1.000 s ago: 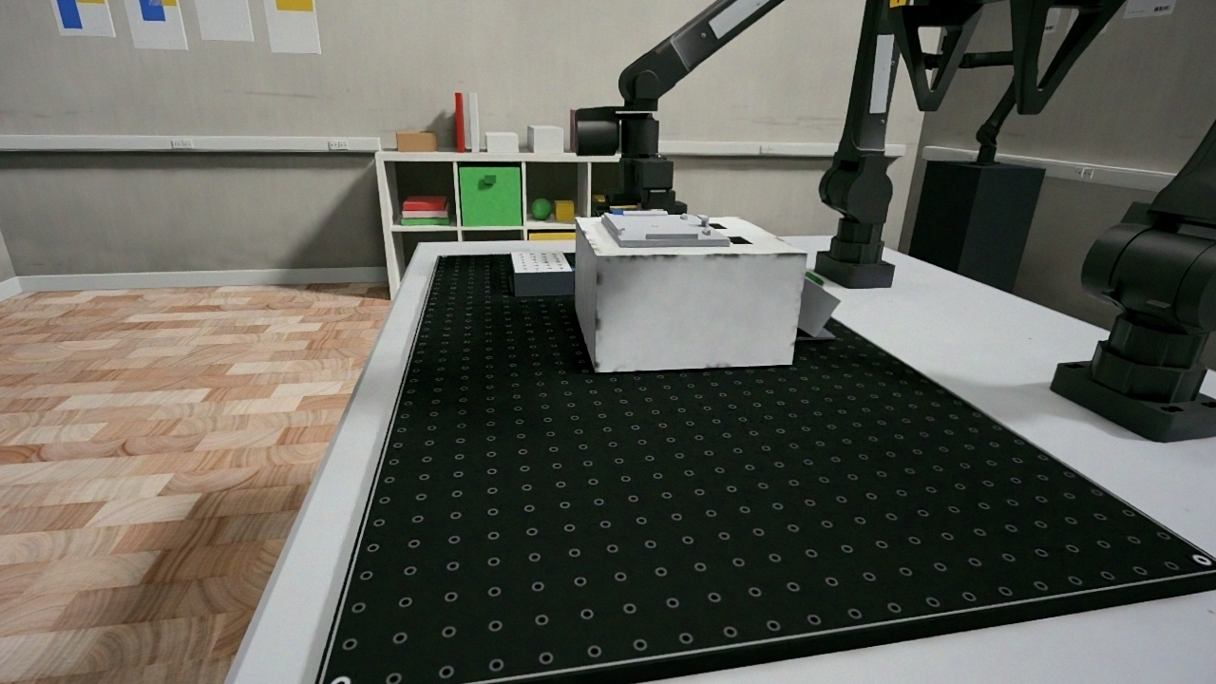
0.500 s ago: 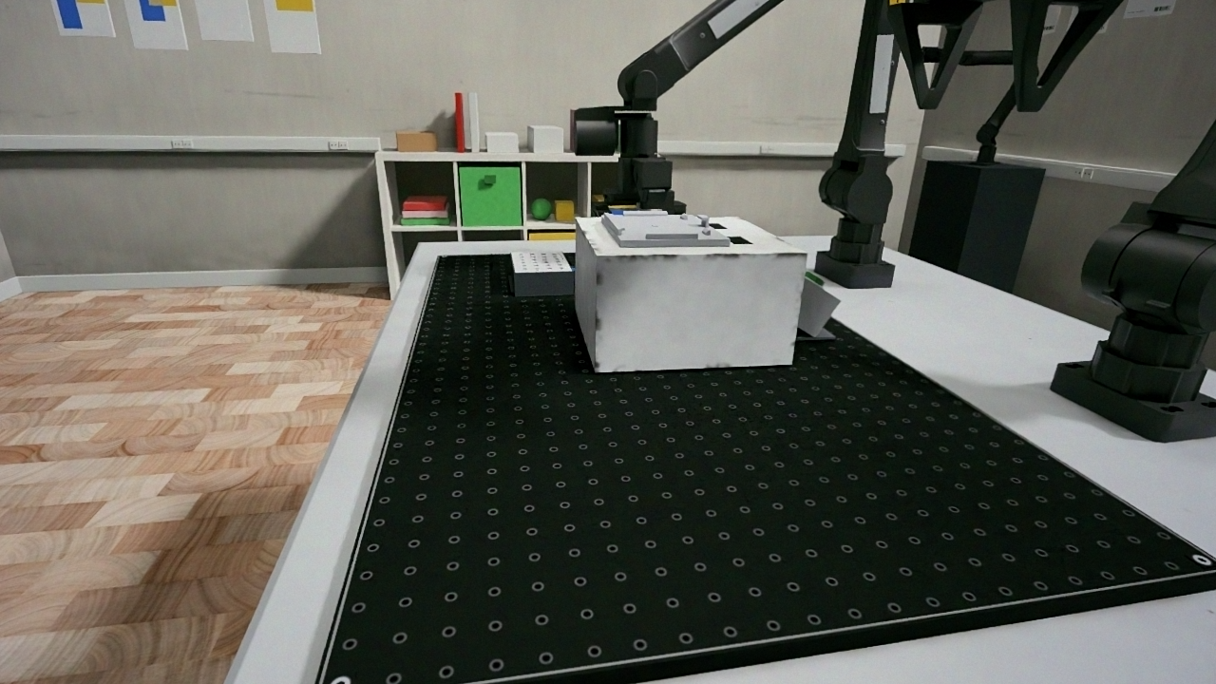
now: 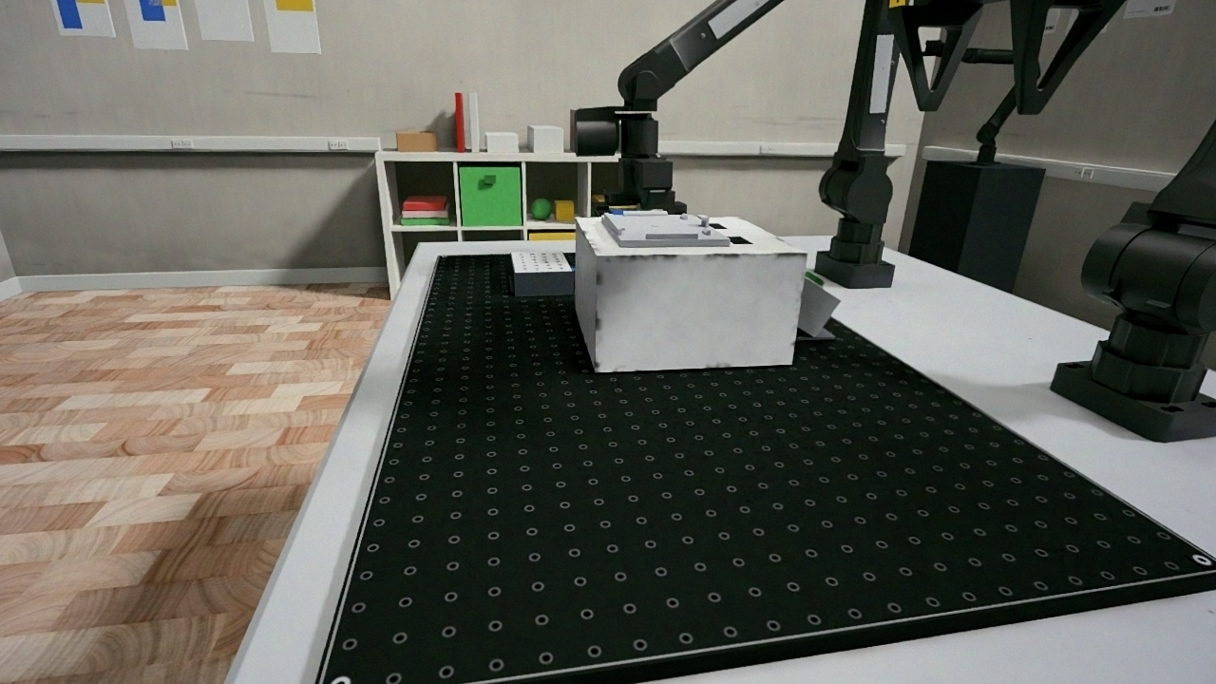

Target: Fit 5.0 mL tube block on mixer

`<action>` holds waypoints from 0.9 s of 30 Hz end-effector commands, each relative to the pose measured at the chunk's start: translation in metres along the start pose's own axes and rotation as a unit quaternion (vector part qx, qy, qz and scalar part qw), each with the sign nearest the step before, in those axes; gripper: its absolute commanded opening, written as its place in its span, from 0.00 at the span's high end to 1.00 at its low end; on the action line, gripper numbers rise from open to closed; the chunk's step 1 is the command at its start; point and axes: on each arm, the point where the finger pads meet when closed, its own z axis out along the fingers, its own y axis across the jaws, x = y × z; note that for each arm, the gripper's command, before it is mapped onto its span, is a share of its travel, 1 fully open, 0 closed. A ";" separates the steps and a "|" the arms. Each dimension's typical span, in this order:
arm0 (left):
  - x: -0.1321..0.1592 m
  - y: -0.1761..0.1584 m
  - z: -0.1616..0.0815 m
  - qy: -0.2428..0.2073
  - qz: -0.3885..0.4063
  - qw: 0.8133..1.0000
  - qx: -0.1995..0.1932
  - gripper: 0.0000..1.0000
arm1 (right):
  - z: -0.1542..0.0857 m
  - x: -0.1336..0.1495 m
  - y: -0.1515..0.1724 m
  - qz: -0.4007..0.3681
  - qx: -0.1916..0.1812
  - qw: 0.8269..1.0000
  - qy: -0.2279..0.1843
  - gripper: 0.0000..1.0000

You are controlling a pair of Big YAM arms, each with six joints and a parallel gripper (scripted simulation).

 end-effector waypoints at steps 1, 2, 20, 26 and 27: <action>-0.006 0.002 -0.013 -0.013 0.002 1.000 -0.002 0.00 | -0.006 0.002 -0.003 0.002 0.011 1.000 0.000 0.00; -0.007 0.002 -0.014 -0.015 0.002 1.000 -0.003 0.00 | -0.008 0.002 -0.005 0.002 0.013 1.000 0.000 0.00; -0.009 0.002 -0.021 -0.022 0.002 1.000 -0.004 0.00 | -0.020 0.003 -0.022 0.002 0.031 1.000 0.001 0.00; -0.010 0.002 -0.022 -0.024 0.003 1.000 -0.004 0.00 | -0.022 0.003 -0.024 0.002 0.033 0.999 0.001 0.00; -0.010 0.002 -0.022 -0.024 0.003 1.000 -0.004 0.00 | -0.023 0.003 -0.025 0.002 0.034 0.999 0.002 0.00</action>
